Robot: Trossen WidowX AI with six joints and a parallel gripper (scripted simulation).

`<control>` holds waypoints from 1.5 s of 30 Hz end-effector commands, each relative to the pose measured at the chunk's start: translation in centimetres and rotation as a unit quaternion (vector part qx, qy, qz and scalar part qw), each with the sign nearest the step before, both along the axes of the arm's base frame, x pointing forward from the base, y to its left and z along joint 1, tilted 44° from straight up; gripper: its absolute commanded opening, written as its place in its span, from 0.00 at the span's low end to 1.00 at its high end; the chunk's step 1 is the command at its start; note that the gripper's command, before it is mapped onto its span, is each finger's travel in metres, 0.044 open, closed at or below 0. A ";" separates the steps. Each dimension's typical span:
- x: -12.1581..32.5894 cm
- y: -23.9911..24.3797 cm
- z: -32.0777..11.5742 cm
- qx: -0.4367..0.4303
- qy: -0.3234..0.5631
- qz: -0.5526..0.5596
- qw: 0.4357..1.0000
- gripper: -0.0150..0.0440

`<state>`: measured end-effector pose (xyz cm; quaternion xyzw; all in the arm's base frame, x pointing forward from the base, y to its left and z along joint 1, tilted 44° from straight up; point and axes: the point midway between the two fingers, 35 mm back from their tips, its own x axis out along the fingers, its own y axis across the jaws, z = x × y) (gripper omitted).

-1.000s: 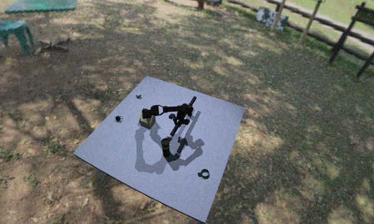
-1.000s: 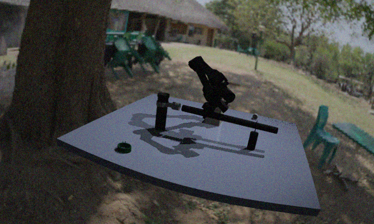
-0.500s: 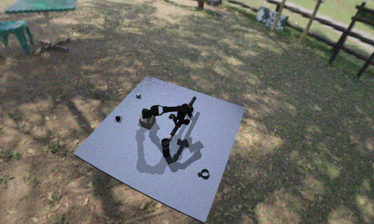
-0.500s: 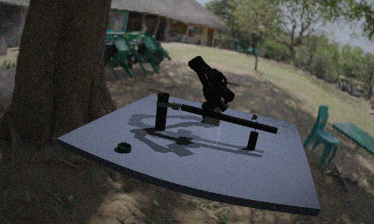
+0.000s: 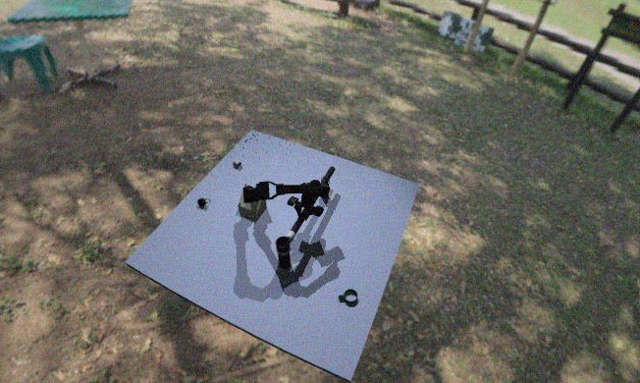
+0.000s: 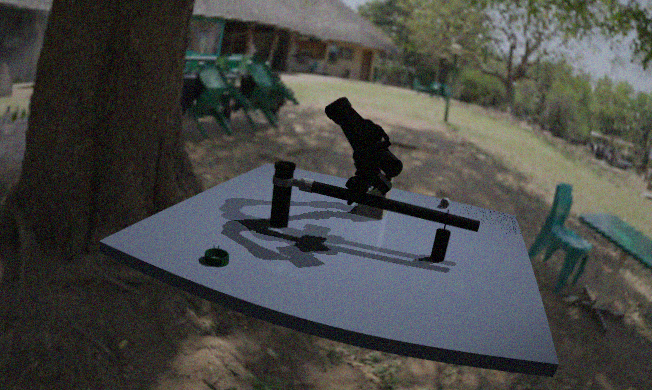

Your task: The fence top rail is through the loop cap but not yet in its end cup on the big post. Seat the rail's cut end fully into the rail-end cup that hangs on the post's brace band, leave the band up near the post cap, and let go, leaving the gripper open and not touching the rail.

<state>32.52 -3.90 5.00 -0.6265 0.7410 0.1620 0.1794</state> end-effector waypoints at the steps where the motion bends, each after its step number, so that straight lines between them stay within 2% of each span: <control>1: 0.0 0.0 0.1 -0.001 0.000 0.001 1.000 0.25; 45: -0.1 -0.7 0.6 0.001 0.001 -0.001 1.000 0.25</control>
